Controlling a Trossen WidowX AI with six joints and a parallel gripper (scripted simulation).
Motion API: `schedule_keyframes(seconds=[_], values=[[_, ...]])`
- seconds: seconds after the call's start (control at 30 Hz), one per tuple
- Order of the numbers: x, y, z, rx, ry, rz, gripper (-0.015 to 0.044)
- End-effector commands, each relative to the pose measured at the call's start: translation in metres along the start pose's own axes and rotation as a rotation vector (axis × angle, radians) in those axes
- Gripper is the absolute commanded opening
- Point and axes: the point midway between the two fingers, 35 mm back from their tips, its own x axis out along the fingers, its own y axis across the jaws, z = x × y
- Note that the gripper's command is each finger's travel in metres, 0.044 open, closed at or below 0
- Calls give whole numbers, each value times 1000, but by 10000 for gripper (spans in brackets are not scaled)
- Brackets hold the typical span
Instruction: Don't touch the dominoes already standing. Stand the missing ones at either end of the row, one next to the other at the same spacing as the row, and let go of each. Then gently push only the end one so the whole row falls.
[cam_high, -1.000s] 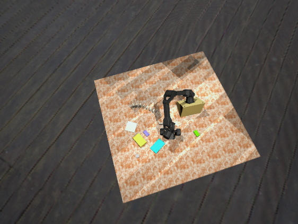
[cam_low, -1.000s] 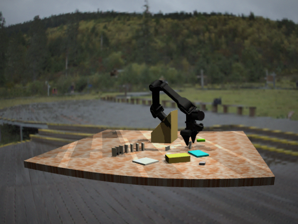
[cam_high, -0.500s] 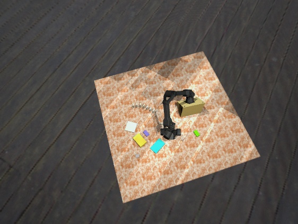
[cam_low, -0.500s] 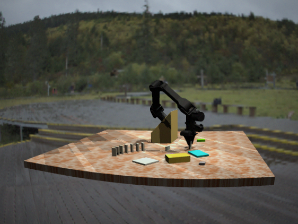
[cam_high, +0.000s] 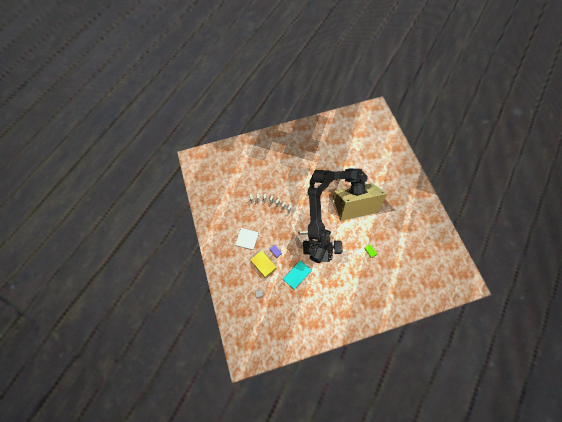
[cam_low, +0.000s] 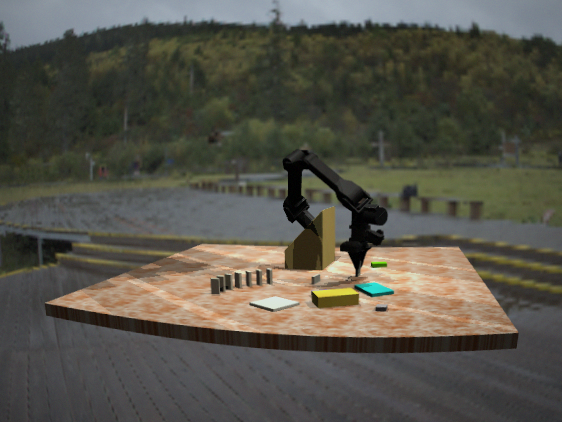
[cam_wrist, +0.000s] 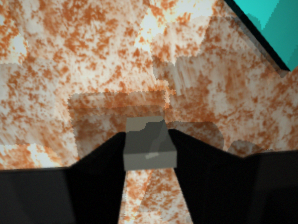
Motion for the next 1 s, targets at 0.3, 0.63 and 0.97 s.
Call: schedule_keyframes(seconds=[0.3, 0.63, 0.97], values=[[-119, 0, 0, 15, -36, -16, 107], [-128, -68, -79, 805, -58, 7, 107], [-124, -105, -155, 1455, -51, 17, 107]])
